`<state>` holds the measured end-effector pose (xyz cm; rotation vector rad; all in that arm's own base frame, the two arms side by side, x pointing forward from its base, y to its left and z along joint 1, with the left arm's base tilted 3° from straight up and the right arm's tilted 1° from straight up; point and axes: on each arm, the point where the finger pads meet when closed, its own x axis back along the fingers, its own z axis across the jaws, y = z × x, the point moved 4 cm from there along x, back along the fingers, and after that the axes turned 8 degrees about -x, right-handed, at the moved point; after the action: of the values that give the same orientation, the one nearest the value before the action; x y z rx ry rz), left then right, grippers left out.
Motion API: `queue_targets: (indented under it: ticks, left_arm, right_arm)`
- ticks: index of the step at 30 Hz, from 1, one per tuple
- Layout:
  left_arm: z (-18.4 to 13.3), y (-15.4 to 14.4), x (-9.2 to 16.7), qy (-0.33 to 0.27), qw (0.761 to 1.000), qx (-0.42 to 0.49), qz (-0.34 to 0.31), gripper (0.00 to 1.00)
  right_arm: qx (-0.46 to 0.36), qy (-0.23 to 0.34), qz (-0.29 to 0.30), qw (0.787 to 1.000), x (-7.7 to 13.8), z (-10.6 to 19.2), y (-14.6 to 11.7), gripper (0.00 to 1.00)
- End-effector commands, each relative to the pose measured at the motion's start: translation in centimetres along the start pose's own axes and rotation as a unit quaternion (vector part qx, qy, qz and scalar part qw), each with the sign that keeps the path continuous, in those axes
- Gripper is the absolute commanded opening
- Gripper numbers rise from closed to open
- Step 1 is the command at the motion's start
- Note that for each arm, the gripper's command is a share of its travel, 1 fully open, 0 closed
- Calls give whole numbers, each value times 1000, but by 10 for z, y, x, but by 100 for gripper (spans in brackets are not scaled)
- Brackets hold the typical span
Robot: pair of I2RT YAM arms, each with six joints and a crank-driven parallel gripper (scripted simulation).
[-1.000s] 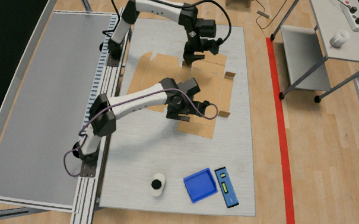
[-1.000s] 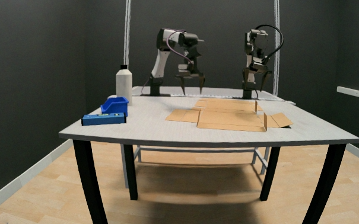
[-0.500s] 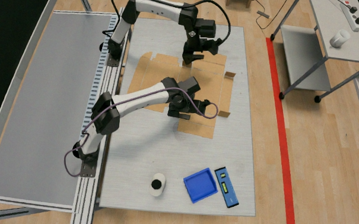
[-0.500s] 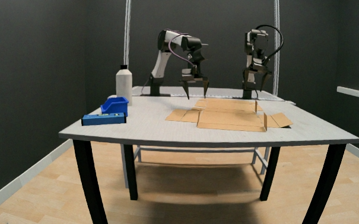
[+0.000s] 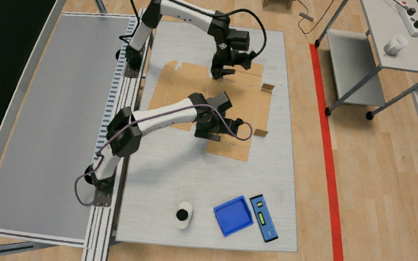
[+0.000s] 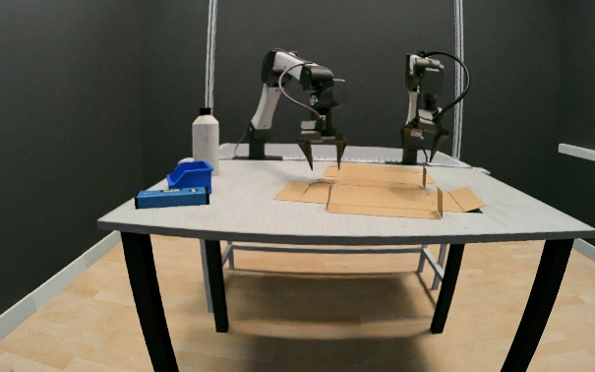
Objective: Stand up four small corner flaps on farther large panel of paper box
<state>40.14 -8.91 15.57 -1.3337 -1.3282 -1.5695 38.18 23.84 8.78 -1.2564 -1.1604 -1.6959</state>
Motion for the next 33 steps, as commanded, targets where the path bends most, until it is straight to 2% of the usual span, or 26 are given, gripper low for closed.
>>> queue_targets:
  ticks: [1, 4, 8, 16, 24, 28, 30, 32, 33]
  left_arm:
    - [-8, 7, 6, -2, 999, -6, -40, 81]
    - [-9, 5, -4, -1, 999, -6, -40, 81]
    - [-8, 4, -7, 0, 999, -5, -40, 81]
    - [-8, 7, -8, 2, 999, -8, -47, 81]
    - [15, -1, -22, 18, 999, -9, -38, 81]
    - [35, -13, -57, 29, 1000, -10, -7, 81]
    - [44, -16, -63, 35, 999, -12, -6, 81]
    - [51, -17, -63, 41, 999, -13, -10, 81]
    - [53, -14, -54, 45, 999, -15, -24, 81]
  right_arm:
    - [2, -7, 1, 1000, -25, 4, -8, 81]
    - [2, -7, 1, 1000, -33, 5, -10, 81]
    - [0, 8, -11, 1000, -29, 14, -2, 81]
    - [0, -5, 0, 1000, -39, 6, -10, 81]
    - [0, -4, 0, 1000, -38, 5, -8, 81]
    - [1, -7, 2, 1000, -40, 2, -10, 81]
    - [1, -8, 3, 1000, -41, 1, -10, 81]
    - [1, -7, 2, 1000, -41, 1, -9, 81]
    - [1, -7, 2, 1000, -41, 1, -9, 81]
